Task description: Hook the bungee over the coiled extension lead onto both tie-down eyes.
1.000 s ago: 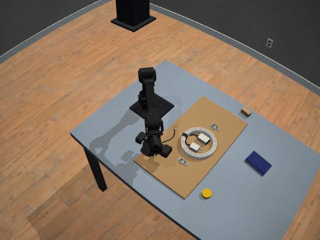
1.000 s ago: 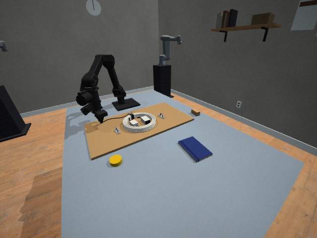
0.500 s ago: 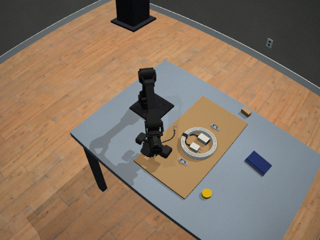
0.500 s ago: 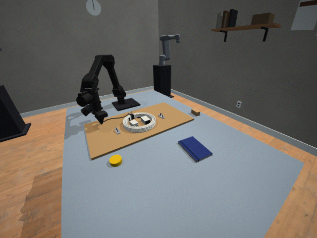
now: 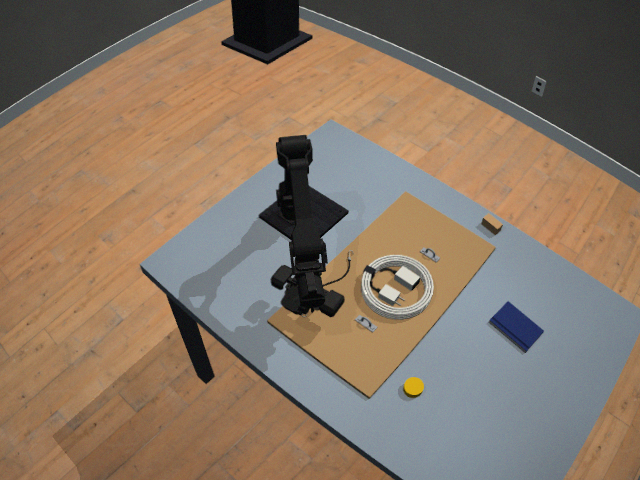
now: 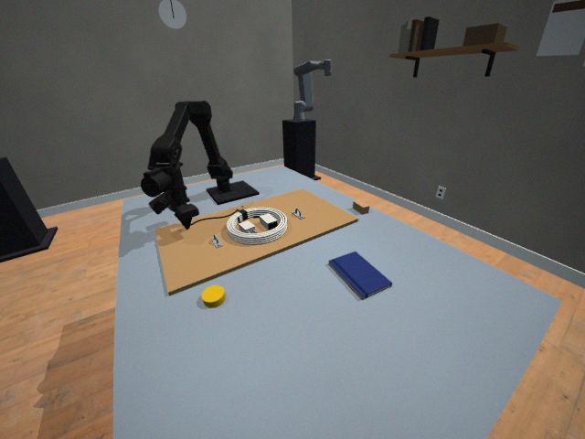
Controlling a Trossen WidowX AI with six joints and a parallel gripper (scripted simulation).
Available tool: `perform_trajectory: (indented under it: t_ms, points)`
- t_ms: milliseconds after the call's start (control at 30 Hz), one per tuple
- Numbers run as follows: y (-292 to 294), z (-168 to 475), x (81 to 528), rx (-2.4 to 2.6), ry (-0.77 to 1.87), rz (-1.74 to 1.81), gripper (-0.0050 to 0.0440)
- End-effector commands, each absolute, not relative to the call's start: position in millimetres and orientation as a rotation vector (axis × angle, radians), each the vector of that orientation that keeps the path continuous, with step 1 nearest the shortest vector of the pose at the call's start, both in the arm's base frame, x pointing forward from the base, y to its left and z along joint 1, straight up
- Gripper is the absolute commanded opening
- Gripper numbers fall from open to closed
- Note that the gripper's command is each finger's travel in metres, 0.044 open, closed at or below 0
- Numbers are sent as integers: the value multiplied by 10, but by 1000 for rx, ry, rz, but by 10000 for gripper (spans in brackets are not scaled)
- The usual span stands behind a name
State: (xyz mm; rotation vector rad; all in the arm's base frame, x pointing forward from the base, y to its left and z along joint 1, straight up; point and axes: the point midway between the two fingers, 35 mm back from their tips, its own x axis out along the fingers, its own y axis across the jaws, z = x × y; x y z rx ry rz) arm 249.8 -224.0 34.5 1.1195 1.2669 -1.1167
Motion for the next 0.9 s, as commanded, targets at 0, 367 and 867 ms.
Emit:
perform_trajectory:
  t_ms: [0,367,867]
  points:
    - [-2237,335,2493,1116,1268,-1117,150]
    - [-2263,403,2523,1112,1244,-1113,69]
    - [-2246,363,2508,1115,1261,-1115,0]
